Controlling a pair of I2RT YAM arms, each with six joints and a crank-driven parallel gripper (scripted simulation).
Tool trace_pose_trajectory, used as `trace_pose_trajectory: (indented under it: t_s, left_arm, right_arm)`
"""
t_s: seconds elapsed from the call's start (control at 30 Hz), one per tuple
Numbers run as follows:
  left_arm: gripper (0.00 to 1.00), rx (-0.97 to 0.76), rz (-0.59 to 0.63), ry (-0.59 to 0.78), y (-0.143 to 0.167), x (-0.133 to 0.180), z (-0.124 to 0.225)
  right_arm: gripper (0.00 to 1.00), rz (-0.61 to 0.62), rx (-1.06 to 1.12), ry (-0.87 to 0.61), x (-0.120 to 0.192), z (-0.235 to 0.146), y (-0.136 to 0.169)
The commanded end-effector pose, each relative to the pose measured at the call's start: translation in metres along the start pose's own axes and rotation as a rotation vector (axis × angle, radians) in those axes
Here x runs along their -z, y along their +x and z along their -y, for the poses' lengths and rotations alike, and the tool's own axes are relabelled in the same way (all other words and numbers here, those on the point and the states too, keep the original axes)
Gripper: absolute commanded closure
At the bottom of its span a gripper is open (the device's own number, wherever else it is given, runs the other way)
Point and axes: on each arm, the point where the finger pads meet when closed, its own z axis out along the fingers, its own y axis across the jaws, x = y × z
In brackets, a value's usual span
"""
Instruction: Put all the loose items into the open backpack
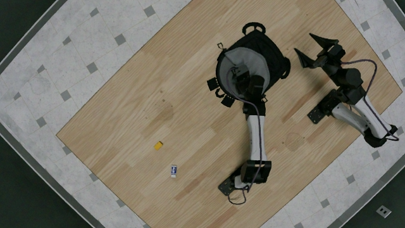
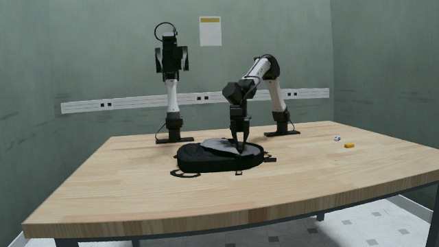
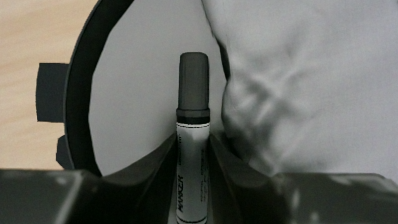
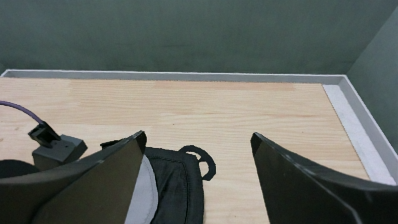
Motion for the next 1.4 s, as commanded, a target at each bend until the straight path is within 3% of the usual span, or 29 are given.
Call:
trace_pose_trajectory:
  t_s: [0.0,1.37]
  left_arm:
    - [0.84,-0.006,-0.017,0.005,0.0052,0.0113,-0.001]
    - [0.84,-0.008,-0.021,0.003,0.0078,0.0102,-0.0023]
  right_arm:
    - [0.1,0.014,0.002,-0.002,0.0013,-0.0003,-0.0054]
    - [0.1,0.014,0.002,-0.002,0.0013,-0.0003,-0.0054]
